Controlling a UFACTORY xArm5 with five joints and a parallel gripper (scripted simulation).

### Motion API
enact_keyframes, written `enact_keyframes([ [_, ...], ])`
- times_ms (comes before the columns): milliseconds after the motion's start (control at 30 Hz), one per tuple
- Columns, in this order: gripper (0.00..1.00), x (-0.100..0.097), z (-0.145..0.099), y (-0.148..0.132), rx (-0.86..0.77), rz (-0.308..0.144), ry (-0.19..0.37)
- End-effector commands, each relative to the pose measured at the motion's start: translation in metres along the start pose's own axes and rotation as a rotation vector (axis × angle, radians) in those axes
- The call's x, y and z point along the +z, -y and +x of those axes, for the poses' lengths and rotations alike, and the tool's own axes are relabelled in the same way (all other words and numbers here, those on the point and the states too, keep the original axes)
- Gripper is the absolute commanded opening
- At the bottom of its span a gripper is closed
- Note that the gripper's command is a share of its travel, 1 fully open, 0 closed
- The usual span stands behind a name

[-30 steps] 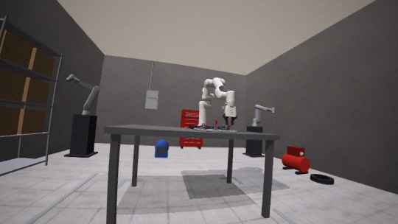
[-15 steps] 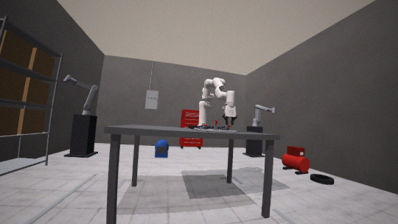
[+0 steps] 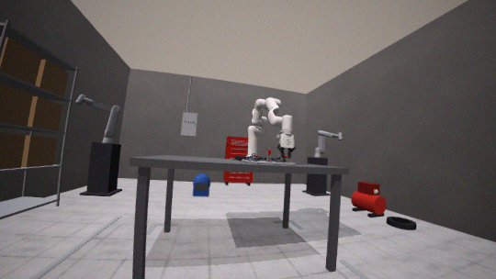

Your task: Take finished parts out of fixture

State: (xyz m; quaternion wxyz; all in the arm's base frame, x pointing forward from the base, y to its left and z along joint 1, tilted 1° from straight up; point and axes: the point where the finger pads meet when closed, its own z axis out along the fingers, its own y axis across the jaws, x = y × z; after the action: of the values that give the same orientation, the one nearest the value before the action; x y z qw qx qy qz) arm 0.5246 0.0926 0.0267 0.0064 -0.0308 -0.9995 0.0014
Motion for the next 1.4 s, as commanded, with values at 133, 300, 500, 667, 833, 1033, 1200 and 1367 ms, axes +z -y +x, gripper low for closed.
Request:
enact_keyframes([
  [133,0.48,0.008,-0.0024,-0.0005,0.0,-0.001,0.005],
  [300,0.48,0.008,-0.0024,-0.0005,0.0,-0.001,0.005],
  [500,0.48,0.0081,-0.0024,-0.0005,0.0,-0.001,0.005],
  [667,0.0,0.008,-0.0024,-0.0005,0.0,-0.001,0.005],
  [833,0.0,0.008,-0.0024,-0.0005,0.0,-0.001,0.005],
  [1033,0.0,0.0079,-0.0024,-0.0005,0.0,-0.001,0.005],
  [1200,0.0,0.0078,-0.0024,-0.0004,0.0,-0.001,0.005],
  [1367,0.0,0.0078,-0.0024,-0.0004,0.0,-0.001,0.005],
])
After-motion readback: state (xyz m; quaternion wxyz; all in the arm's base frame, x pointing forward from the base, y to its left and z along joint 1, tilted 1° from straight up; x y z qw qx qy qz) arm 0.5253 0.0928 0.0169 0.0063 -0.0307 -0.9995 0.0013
